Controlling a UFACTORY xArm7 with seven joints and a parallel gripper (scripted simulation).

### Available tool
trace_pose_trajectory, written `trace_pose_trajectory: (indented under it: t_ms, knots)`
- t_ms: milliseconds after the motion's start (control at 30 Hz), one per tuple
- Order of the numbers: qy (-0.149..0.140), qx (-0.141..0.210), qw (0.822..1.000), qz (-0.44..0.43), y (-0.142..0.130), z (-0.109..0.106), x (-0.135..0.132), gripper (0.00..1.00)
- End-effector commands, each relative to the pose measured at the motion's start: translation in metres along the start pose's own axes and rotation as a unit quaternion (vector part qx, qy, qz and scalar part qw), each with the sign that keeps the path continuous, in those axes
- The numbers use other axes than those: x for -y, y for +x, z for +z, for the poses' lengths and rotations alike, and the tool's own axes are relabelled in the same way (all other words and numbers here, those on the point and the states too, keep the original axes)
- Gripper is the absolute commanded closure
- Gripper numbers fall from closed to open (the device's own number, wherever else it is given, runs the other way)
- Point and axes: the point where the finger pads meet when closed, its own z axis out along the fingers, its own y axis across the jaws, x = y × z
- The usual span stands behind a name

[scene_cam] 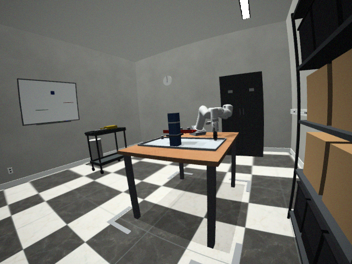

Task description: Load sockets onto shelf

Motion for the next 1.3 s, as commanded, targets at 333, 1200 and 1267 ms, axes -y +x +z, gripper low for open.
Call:
trace_pose_trajectory:
  t_ms: [333, 1200, 1267]
  knots:
    - [0.001, 0.001, 1.0, 0.0, -0.0005, 0.0001, 0.0004, 1.0]
    - [0.001, 0.001, 1.0, 0.0, -0.0005, 0.0002, 0.0004, 0.48]
    - [0.001, 0.001, 1.0, 0.0, -0.0005, 0.0002, 0.0004, 0.48]
